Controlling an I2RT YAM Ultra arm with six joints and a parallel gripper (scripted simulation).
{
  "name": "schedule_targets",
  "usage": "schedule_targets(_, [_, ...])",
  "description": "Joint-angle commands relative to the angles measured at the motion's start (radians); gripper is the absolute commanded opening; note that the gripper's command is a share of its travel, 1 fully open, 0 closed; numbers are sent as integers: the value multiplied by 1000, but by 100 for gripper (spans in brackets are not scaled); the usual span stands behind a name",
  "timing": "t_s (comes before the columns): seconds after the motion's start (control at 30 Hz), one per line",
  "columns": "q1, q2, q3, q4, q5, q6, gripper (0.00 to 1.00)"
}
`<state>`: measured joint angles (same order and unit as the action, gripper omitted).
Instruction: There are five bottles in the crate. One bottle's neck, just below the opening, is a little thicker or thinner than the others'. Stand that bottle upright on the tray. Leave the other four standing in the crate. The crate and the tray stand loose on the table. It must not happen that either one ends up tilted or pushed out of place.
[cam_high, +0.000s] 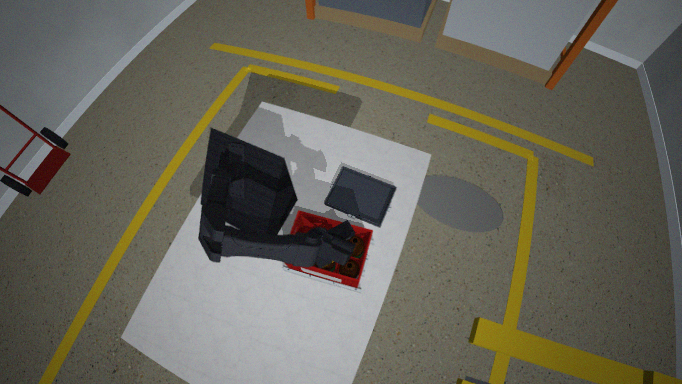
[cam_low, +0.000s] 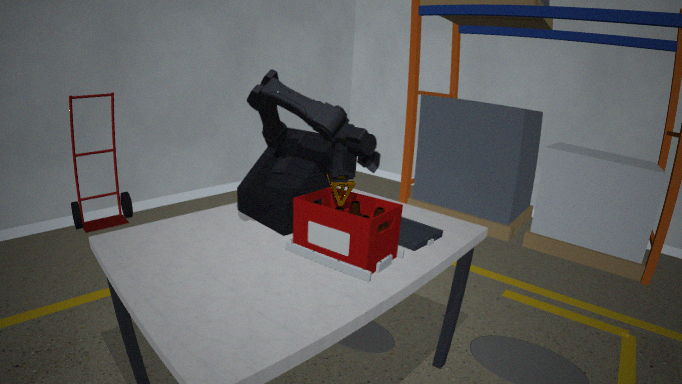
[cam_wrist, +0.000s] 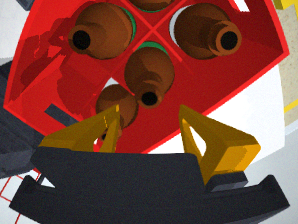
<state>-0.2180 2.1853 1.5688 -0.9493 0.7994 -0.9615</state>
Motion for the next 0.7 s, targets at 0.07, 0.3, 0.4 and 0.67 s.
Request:
schedule_targets(0.07, [21, 21, 32, -7, -8, 7, 61])
schedule_targets(0.3, [22, 14, 35, -10, -8, 7, 61])
schedule_targets(0.4, [22, 14, 35, -10, -8, 7, 61])
schedule_targets(0.67, [22, 14, 35, -10, -8, 7, 61])
